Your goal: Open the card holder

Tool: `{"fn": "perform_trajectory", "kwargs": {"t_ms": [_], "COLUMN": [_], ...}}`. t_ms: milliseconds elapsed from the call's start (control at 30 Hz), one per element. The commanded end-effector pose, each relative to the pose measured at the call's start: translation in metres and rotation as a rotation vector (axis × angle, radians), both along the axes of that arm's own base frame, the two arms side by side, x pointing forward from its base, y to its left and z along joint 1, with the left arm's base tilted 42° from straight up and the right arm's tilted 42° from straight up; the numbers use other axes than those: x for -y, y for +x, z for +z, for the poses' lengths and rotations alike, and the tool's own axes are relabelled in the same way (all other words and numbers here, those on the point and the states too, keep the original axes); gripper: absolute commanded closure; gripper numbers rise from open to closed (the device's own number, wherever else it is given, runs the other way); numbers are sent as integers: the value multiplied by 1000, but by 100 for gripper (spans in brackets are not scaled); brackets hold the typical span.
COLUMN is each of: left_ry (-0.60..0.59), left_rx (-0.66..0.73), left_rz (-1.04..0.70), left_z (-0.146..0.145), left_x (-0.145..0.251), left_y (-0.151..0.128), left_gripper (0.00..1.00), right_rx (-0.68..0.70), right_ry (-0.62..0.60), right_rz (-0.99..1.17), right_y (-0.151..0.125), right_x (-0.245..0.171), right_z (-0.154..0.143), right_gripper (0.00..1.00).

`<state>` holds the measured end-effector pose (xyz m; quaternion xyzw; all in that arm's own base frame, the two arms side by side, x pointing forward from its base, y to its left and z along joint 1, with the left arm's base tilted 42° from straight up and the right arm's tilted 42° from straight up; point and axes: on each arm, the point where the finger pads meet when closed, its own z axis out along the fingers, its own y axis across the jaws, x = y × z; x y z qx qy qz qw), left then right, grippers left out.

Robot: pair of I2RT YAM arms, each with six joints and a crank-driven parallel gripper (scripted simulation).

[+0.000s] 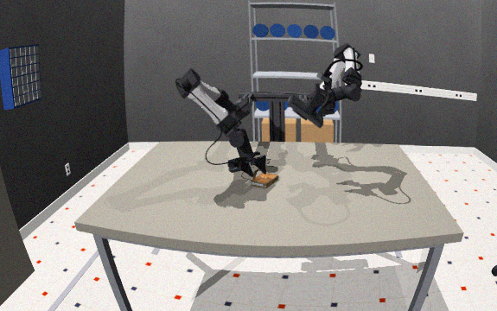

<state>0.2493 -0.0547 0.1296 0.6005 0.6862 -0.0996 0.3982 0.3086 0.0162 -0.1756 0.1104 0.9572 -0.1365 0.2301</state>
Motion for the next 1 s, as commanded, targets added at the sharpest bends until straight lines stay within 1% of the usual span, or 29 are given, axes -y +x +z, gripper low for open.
{"fn": "perform_trajectory", "kwargs": {"t_ms": [0,67,167,300,400,500,633,700,833,967], "left_ry": [-1,-1,-1,-1,-1,-1,-1,-1,-1,-1], "left_rx": [22,22,22,22,22,22,22,22,22,22], "left_rz": [-3,-3,-3,-3,-3,-3,-3,-3,-3,-3], "left_z": [6,6,6,6,6,6,6,6,6,6], "left_x": [1,1,1,1,1,1,1,1,1,1], "left_y": [3,3,3,3,3,3,3,3,3,3], "left_gripper": [0,0,0,0,0,0,0,0,0,0], "right_rx": [14,7,6,1,15,5,-25,-25,-49,-58], "right_ry": [51,71,65,35,35,17,-25,-25,-73,-117], "right_rz": [38,51,52,60,115,251,484,484,708,883], "right_y": [5,3,3,3,8,9,7,7,1,-3], "right_x": [-22,-30,-30,-15,-11,-9,-7,-7,-5,-3], "right_z": [21,28,30,36,44,49,52,52,55,57], "right_gripper": [31,31,31,31,31,31,31,31,31,31]}}
